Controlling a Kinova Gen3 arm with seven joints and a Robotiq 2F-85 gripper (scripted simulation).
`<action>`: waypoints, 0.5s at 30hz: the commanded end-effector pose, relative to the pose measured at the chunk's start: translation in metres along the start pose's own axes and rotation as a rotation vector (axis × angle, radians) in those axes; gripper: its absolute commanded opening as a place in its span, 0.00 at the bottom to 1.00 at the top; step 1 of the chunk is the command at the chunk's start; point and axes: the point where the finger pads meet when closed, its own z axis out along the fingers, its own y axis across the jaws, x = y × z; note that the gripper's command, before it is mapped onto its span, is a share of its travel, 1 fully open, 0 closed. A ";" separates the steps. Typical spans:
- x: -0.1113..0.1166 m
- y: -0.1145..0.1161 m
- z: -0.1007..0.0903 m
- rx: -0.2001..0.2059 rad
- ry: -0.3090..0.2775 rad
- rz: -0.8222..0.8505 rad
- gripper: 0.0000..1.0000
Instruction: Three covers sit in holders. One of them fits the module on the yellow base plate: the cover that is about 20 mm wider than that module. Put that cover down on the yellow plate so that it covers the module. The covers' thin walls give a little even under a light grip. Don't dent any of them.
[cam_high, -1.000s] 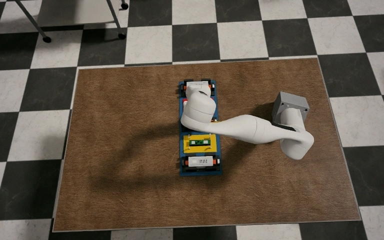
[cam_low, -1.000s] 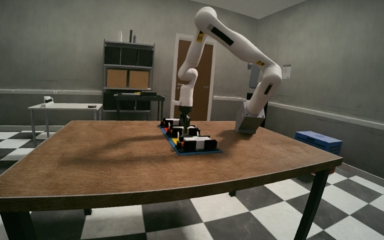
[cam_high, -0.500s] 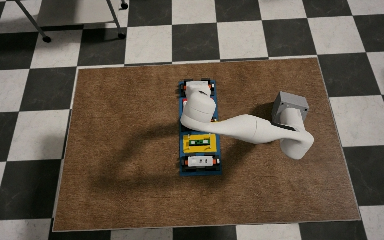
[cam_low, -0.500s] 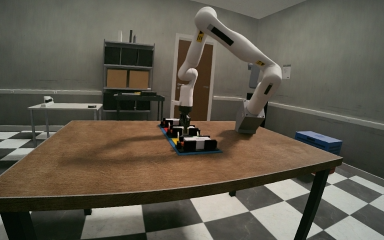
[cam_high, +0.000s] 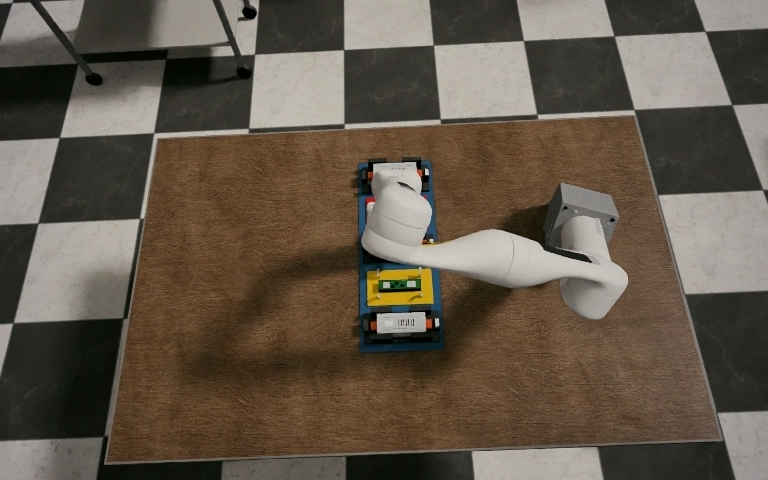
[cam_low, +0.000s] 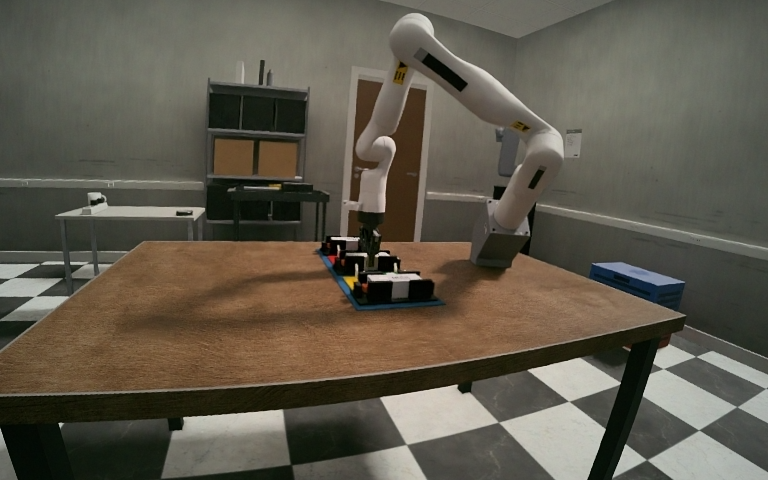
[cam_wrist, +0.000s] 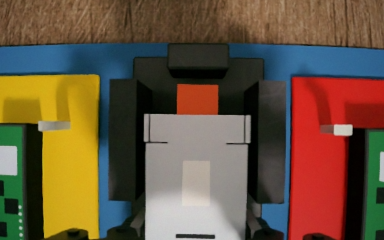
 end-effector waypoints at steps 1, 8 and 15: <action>0.001 0.001 -0.009 -0.002 0.002 0.000 0.00; 0.001 0.001 -0.030 -0.002 0.002 0.000 0.00; 0.001 0.001 -0.030 -0.002 0.002 0.000 0.00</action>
